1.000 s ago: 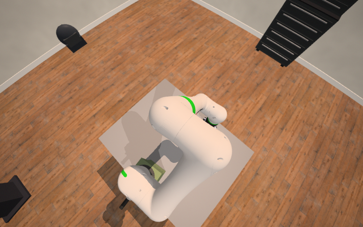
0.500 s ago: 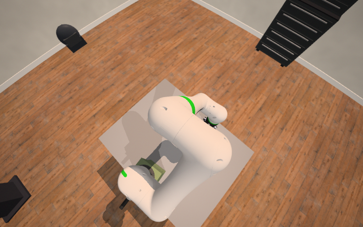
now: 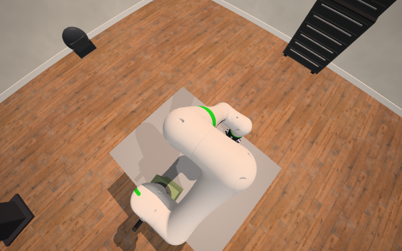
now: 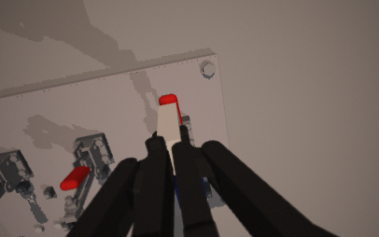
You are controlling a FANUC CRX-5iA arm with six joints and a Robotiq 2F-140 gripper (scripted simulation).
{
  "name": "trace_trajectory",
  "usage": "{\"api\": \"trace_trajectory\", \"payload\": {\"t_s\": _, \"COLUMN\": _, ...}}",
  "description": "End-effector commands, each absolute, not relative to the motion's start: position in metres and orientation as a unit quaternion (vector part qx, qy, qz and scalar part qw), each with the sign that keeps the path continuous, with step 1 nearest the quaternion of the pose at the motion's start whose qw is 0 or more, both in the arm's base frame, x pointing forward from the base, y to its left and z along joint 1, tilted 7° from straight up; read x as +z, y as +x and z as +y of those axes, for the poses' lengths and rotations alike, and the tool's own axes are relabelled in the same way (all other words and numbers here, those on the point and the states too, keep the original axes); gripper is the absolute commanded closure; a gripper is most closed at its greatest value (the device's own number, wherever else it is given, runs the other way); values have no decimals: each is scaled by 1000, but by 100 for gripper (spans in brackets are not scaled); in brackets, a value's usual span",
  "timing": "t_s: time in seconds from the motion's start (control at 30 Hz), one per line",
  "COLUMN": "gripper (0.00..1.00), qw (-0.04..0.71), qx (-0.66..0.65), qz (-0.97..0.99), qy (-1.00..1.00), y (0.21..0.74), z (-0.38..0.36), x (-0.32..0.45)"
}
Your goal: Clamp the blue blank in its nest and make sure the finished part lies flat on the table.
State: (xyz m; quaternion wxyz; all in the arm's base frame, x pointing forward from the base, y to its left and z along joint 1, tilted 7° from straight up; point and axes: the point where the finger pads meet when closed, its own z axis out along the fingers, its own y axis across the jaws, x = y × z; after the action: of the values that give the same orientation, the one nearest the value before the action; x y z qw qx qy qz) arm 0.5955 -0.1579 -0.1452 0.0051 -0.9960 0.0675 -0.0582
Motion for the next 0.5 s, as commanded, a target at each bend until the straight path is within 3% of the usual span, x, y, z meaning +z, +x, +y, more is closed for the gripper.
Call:
{"api": "trace_trajectory", "payload": {"t_s": 0.0, "gripper": 100, "qw": 5, "qx": -58, "qz": 68, "qy": -996, "y": 596, "z": -158, "x": -145}}
{"api": "trace_trajectory", "payload": {"t_s": 0.47, "gripper": 100, "qw": 5, "qx": -58, "qz": 68, "qy": -996, "y": 596, "z": -158, "x": -150}}
